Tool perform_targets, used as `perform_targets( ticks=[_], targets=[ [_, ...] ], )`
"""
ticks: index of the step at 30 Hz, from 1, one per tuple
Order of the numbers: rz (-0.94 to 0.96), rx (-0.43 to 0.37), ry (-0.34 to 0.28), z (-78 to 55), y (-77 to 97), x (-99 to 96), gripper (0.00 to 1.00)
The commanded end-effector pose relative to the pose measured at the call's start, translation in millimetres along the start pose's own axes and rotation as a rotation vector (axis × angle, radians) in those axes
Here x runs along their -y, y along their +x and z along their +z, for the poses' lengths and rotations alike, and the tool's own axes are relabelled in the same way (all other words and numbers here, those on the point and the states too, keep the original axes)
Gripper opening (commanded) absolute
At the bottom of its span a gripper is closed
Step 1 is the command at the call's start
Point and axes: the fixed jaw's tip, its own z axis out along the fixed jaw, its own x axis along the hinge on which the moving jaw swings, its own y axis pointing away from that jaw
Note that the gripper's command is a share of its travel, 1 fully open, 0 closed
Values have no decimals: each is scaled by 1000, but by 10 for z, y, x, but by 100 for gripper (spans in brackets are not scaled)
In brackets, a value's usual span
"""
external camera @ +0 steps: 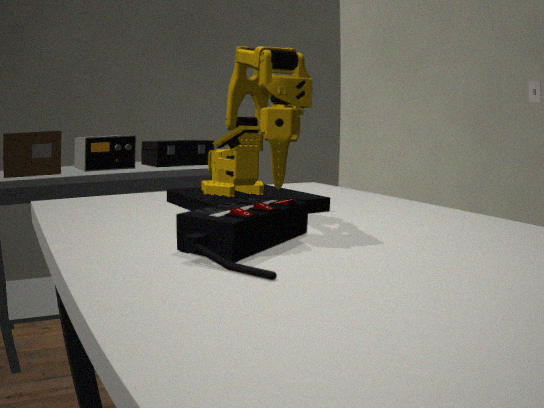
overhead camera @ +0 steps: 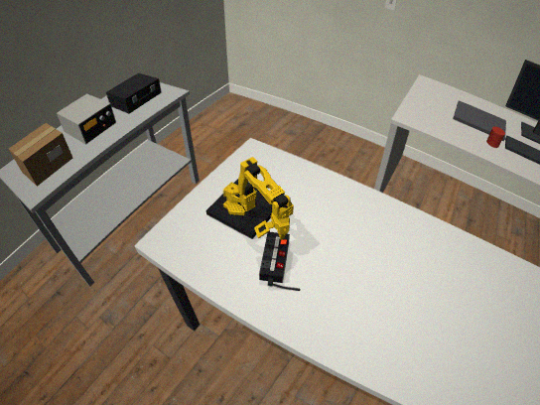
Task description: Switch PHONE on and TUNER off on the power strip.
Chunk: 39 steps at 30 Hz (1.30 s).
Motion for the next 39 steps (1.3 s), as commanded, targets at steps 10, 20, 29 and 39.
perform_targets(
  ticks=[10,20,29,39],
  targets=[
    [-11,2,9,7,23,11,0],
    [5,3,9,5,28,14,0],
    [46,3,9,1,40,23,0],
    [108,3,9,-5,58,36,0]
  ],
)
